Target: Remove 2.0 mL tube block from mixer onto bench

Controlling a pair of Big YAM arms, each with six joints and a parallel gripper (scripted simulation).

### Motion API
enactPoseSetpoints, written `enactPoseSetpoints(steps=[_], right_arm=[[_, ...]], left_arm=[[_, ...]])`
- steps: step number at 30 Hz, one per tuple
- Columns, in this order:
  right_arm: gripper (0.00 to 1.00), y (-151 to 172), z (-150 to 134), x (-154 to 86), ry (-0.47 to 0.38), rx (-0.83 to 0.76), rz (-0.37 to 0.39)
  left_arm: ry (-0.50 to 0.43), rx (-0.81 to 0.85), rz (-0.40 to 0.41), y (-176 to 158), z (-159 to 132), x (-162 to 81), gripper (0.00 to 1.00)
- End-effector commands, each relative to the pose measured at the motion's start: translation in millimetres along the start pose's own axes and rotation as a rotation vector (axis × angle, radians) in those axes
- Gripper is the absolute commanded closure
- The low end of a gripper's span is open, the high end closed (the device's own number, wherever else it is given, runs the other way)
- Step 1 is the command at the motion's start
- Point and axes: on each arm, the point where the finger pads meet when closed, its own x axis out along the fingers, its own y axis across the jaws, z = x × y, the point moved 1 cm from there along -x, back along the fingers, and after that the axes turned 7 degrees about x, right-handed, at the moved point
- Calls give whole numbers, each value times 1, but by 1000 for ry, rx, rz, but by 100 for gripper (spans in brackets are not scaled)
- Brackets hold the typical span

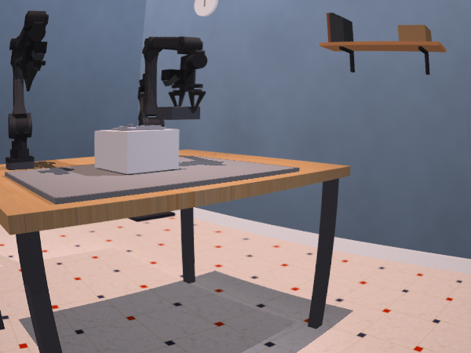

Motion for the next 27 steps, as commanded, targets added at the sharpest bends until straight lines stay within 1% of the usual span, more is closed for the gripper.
enactPoseSetpoints(steps=[1,3,12,13,15,19,21,27], right_arm=[[100,-1,11,-18,-57,-12,-5],[100,-1,11,-19,-59,-12,-5],[100,-1,12,-21,-66,-11,-5],[100,-1,13,-22,-67,-11,-5],[100,-1,13,-23,-69,-11,-6],[100,-1,13,-23,-70,-11,-6],[100,-1,12,-19,-61,-11,-5],[100,-1,7,-10,-37,-12,-4]], left_arm=[[-35,15,119,10,15,-56,100],[-27,13,125,12,14,-58,100],[-31,-1,122,23,9,-48,100],[-30,-1,117,23,6,-43,100],[-29,-1,109,22,-1,-34,100],[-27,1,111,15,-11,-27,100],[-22,9,111,11,-14,-24,100],[-31,21,114,4,-10,-15,100]])
